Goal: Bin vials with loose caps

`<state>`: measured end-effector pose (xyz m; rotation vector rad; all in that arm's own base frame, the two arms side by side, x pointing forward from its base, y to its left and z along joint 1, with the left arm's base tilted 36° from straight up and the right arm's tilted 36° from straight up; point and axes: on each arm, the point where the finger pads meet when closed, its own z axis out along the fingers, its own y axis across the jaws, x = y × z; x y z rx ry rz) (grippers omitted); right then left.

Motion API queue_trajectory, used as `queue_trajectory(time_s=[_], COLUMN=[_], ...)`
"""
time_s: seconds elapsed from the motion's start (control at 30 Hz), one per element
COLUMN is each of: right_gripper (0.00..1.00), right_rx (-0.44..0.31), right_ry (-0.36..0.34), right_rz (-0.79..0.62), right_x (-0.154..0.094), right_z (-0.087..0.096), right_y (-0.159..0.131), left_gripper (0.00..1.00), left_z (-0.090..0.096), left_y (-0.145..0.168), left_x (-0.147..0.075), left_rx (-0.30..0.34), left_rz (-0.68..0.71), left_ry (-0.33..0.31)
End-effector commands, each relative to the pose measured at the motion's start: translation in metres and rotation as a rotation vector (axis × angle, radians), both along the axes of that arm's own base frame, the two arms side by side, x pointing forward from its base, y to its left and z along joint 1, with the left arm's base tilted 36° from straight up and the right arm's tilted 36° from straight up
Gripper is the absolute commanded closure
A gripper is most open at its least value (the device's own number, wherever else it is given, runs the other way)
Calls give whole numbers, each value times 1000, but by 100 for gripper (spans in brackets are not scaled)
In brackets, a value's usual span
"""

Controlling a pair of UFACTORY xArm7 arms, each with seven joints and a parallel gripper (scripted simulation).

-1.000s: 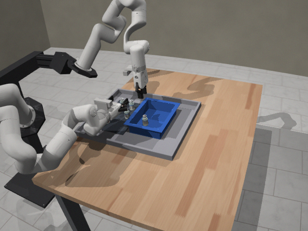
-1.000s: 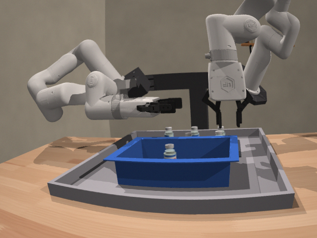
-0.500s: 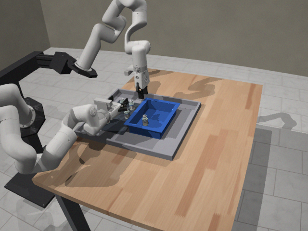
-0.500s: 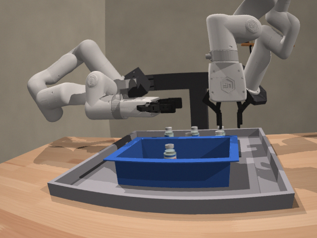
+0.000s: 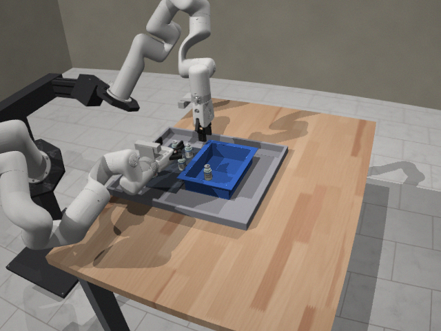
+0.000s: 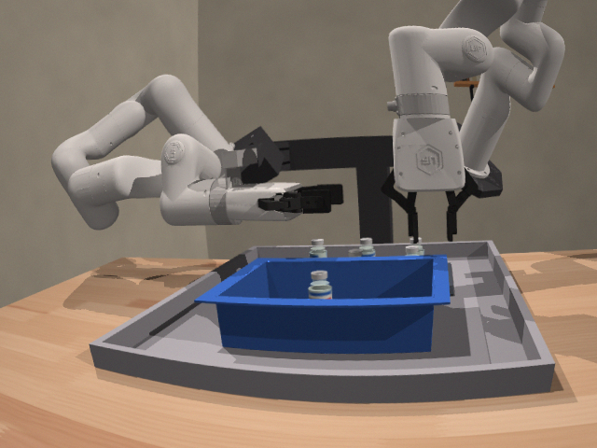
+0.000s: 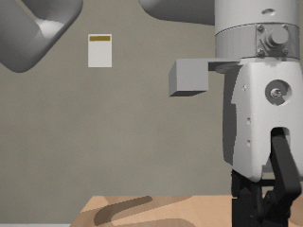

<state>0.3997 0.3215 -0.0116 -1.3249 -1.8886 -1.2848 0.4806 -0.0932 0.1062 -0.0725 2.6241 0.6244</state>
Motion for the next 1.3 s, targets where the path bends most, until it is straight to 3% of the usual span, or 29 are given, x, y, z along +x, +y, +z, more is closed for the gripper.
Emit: queue_trajectory(time_s=[0.0,1.07,1.27], right_gripper=[0,0,0], right_rx=[3,3,3], right_ry=[-2,-2,-2], right_rz=[4,4,4], right_x=[-1,-1,-16], right_z=[2,2,29], right_y=[1,1,-38], left_gripper=[50,50,50], left_z=[1,1,24], left_y=[-2,-2,26], left_x=[0,1,-33], left_rx=[-2,-2,-2], left_rz=[-3,-3,-3], left_ry=[-3,-3,-3])
